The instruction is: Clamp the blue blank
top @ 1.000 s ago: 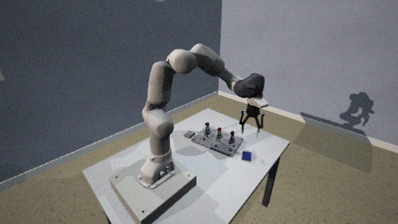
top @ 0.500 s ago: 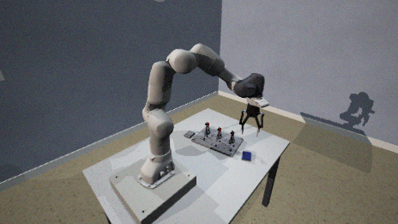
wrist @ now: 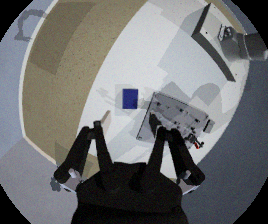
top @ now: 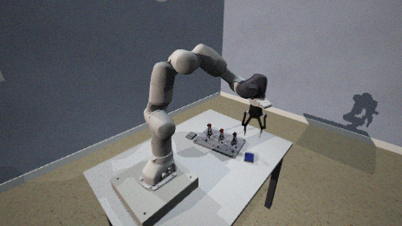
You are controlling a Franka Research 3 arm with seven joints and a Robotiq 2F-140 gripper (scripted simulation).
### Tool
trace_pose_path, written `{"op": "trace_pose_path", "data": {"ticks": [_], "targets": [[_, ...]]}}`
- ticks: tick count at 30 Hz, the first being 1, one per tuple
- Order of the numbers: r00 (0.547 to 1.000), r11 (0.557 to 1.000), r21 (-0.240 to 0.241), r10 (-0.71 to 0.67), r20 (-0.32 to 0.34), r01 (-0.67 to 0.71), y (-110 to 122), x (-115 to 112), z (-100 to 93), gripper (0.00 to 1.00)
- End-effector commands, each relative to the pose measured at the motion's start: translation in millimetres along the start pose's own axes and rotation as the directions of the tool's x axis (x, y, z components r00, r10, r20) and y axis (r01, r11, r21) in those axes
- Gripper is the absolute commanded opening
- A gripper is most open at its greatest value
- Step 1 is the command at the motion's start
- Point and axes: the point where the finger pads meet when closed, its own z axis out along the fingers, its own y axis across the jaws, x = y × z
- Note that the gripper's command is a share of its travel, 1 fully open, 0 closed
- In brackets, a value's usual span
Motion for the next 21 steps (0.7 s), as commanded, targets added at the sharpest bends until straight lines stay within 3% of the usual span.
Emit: {"op": "trace_pose_path", "data": {"ticks": [1,11,21], "targets": [[1.000,1.000,0.001,-0.011,-0.002,0.011,-0.1,0.9,-0.6,0.58],[1.000,1.000,0.001,-0.011,-0.002,0.011,-0.1,0.9,2.8,0.58],[1.000,1.000,0.001,-0.011,-0.002,0.011,-0.1,1.0,24.3,0.58]]}}
